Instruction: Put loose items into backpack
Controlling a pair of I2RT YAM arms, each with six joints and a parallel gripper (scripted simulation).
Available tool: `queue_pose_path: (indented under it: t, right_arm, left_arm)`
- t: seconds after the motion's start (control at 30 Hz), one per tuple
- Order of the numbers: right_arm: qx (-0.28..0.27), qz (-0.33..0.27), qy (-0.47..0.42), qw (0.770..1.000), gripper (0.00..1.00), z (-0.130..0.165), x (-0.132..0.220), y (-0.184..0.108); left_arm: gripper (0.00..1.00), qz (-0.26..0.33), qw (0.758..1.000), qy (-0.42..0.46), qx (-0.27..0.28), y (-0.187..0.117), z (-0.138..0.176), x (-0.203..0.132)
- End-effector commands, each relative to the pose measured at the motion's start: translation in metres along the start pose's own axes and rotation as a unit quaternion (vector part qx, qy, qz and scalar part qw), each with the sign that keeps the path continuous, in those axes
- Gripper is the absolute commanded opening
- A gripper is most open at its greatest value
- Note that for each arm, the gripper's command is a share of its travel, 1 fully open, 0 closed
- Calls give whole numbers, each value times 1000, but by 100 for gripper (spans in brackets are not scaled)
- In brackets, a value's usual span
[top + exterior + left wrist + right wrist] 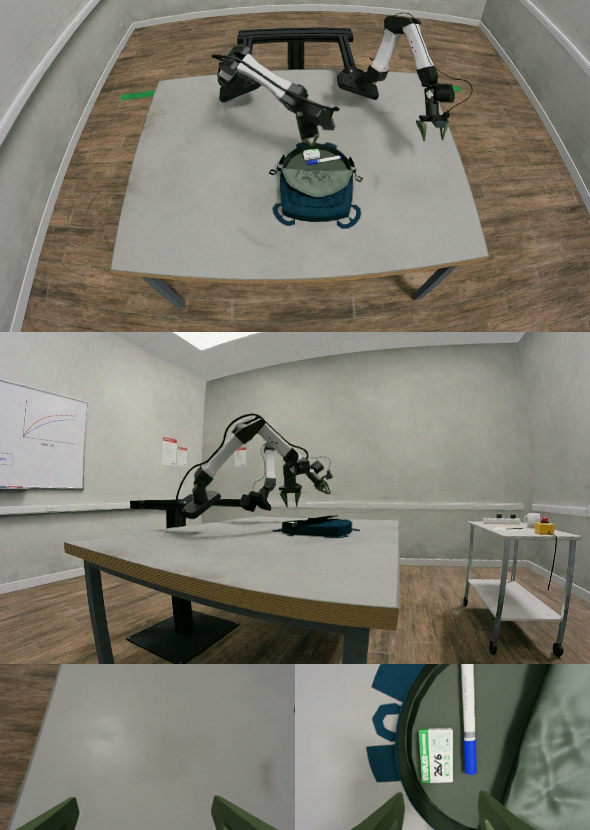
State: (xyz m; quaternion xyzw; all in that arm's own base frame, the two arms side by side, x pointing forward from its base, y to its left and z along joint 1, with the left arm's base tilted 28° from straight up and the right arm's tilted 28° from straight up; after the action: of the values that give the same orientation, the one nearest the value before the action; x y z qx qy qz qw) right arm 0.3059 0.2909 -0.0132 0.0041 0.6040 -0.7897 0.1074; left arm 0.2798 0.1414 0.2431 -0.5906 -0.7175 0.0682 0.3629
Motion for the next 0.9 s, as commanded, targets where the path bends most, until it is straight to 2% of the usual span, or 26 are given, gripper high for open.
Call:
queue_pose_path:
  t: [0.0, 0.1, 0.23, 0.27, 0.4, 0.87]
  right_arm:
    - [-12, 8, 2, 1000, 50, -5, -2, -30]
    - [-12, 8, 2, 1000, 50, -4, -2, -39]
    - [2, -5, 7, 1000, 50, 3, -3, -23]
    - [4, -6, 1, 1000, 90, 16, 2, -28]
    - [-2, 5, 6, 1000, 90, 27, 1, -30]
    - [-3, 7, 5, 1000, 90, 116, 22, -46]
  left_arm:
    - [90, -2, 1000, 1, -6, -2, -3, 0]
    - [90, -2, 1000, 1, -6, -2, -3, 0]
    - [90, -2, 1000, 1, -6, -2, -3, 0]
    - [90, -1, 1000, 1, -5, -1, -3, 1]
    - [90, -2, 1000, 1, -6, -2, -3, 1]
    - [90, -2, 1000, 1, -6, -2, -3, 1]
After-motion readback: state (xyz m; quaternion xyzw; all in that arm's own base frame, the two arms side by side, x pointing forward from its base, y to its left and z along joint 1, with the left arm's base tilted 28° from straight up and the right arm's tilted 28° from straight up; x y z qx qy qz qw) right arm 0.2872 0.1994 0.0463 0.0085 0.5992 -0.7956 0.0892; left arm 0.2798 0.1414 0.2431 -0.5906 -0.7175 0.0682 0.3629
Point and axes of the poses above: on each arm, the point where the finger pads meet when closed, its own y axis out along the fingers, its own x axis across the jaws, z = x × y, the point moved 8 cm from there along -y, back along the fingers, and after that the axes turned 1 degree about y, right-handed, at the moved point
